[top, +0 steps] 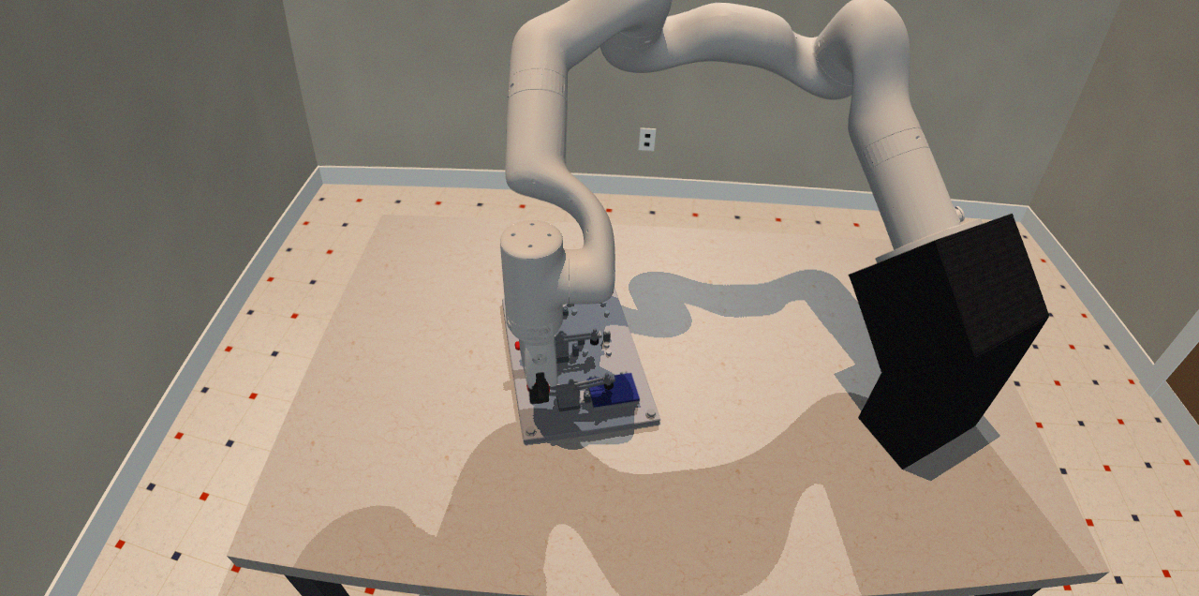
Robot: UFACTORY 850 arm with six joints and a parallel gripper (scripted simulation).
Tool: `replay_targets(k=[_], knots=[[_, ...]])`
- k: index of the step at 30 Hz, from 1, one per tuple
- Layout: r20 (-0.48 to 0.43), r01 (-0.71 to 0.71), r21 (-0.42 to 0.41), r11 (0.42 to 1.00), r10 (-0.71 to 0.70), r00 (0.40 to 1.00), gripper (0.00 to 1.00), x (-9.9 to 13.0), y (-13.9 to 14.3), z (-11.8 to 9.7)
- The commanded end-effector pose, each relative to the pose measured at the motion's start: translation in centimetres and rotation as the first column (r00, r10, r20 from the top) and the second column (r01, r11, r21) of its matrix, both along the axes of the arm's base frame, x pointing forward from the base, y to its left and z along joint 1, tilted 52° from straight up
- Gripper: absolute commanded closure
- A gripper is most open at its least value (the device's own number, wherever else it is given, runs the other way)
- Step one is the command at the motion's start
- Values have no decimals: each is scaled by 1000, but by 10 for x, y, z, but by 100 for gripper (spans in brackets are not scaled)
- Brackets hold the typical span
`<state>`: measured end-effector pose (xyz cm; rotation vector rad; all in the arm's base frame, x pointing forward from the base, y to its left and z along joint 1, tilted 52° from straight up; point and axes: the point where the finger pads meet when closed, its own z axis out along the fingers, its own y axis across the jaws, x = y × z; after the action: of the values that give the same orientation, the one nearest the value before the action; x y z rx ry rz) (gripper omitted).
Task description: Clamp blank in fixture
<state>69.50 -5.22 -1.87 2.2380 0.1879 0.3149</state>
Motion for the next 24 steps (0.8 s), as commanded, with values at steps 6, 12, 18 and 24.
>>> replay_targets(k=[6, 12, 18, 24], knots=[[1, 0, 1, 1000, 0, 1000, 100, 3, -2, -2], [1, 0, 1, 1000, 0, 1000, 100, 5, -4, -3], [1, 0, 1, 1000, 0, 1000, 100, 6, -5, -4], [1, 0, 1, 1000, 0, 1000, 100, 7, -5, -5]])
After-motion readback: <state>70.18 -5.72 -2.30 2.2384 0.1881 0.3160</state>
